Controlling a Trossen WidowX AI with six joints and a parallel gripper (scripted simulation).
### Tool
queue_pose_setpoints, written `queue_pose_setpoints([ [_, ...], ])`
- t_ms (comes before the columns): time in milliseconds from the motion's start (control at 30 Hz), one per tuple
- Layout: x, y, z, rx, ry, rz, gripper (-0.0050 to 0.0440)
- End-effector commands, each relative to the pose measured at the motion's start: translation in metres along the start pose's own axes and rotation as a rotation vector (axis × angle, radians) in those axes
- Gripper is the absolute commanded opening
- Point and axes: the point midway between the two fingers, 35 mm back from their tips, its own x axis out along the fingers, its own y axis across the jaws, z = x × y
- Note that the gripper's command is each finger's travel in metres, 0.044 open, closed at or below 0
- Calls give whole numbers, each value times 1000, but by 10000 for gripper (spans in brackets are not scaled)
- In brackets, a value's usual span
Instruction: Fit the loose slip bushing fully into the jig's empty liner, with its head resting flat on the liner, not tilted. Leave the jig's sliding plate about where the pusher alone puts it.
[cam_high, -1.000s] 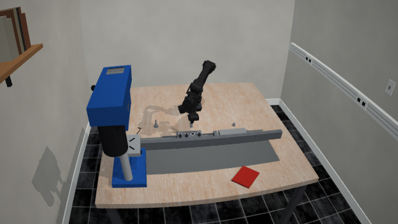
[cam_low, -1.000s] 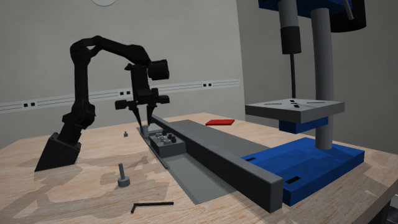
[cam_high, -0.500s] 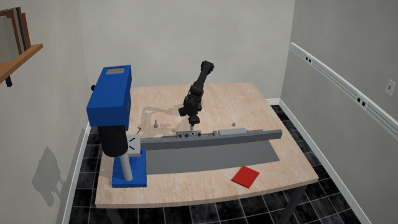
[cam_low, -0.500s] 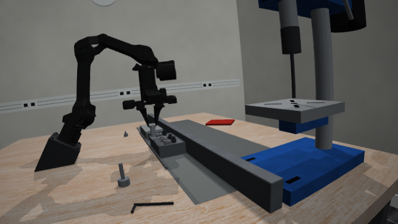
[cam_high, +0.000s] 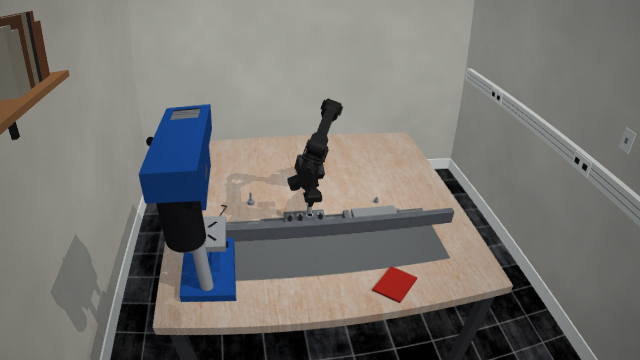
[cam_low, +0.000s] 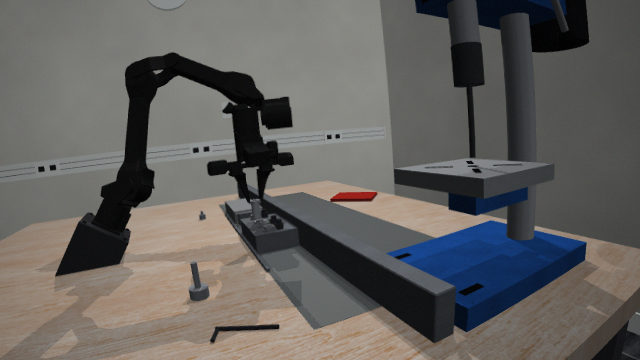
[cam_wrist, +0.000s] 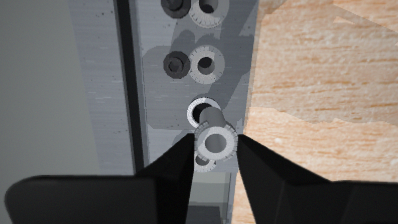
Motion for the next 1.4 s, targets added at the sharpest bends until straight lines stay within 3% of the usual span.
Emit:
queue_pose_setpoints([
  [0,-2,7,0,-3,-5,11,-50],
  [1367,-3,10,0,-4,-3,11,-50],
])
